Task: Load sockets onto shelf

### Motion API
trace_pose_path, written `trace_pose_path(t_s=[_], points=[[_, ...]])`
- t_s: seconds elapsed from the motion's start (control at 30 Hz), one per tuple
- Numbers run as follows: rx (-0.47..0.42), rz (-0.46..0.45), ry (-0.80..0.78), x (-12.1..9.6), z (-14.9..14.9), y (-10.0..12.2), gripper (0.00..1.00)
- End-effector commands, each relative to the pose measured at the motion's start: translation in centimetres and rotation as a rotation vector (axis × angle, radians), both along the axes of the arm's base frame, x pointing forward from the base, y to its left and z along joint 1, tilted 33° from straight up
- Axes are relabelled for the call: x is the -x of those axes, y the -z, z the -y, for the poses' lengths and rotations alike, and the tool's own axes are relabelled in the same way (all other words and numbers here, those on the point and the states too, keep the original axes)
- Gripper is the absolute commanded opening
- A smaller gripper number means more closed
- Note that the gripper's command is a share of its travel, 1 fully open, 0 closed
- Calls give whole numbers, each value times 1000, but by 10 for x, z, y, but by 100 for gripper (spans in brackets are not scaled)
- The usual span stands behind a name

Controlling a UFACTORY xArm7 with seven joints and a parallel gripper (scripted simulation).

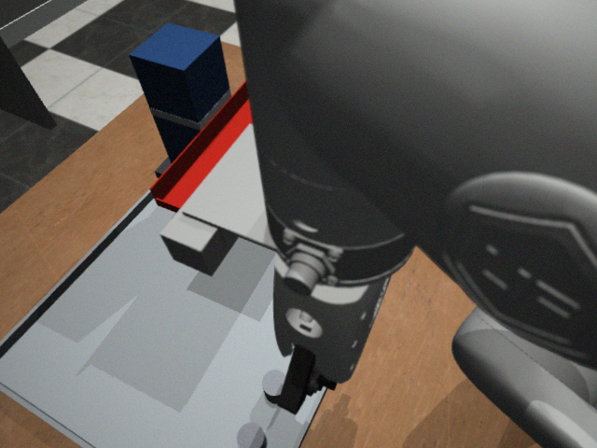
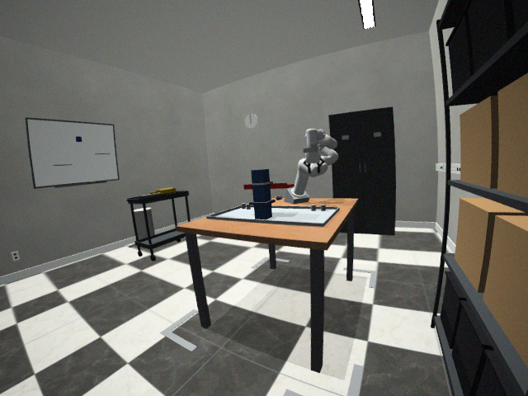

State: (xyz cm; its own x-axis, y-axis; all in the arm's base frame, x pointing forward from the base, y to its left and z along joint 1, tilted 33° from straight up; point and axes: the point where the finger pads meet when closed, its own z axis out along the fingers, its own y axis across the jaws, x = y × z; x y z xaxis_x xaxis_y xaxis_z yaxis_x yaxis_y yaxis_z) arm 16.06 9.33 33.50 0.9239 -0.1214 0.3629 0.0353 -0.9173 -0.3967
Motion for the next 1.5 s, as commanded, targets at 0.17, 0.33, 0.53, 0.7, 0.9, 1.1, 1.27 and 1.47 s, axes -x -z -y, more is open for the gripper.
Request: trace_pose_path(t_s=[0.17, 0.33, 0.53, 0.7, 0.9, 1.1, 1.27, 1.47], points=[[1, 4, -1, -14, -6, 11, 61], [1, 4, -1, -43, -17, 34, 61], [1, 4, -1, -70, -28, 56, 61], [1, 4, -1, -94, -37, 75, 61], [1, 4, -1, -115, -46, 92, 61], [1, 4, -1, -121, -48, 98, 61], [1, 4, -1, -122, -48, 98, 61], [1, 4, -1, -122, -48, 98, 61]])
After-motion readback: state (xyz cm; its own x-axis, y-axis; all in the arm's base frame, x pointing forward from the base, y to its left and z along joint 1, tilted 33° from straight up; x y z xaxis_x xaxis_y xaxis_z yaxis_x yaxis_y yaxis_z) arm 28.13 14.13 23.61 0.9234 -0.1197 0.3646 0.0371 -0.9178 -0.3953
